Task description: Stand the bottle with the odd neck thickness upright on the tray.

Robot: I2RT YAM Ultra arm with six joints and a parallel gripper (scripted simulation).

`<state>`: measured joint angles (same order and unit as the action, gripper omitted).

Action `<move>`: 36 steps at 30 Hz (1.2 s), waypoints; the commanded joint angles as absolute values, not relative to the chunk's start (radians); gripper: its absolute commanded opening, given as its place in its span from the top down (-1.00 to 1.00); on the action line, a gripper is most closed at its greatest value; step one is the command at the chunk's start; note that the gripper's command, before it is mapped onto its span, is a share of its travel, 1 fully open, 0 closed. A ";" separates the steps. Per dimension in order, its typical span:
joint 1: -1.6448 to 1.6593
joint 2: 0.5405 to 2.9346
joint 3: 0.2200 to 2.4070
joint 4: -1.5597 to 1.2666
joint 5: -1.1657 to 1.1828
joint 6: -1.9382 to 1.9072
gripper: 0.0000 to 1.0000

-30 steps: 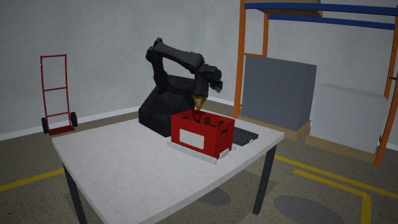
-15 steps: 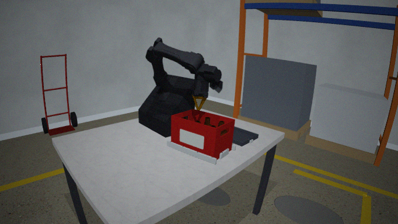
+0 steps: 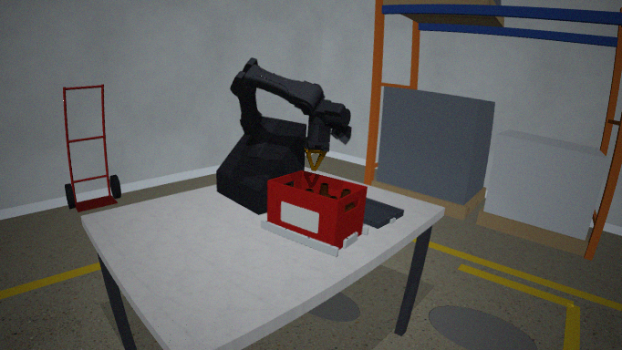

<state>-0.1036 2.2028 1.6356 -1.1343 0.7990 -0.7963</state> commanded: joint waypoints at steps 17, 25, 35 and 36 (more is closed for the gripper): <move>0.025 2.288 1.611 -1.087 0.766 -0.641 1.00; 0.018 2.251 1.611 -1.095 0.774 -0.645 -0.21; 0.025 2.257 1.611 -1.095 0.769 -0.645 -0.21; 0.025 2.257 1.611 -1.095 0.769 -0.645 -0.21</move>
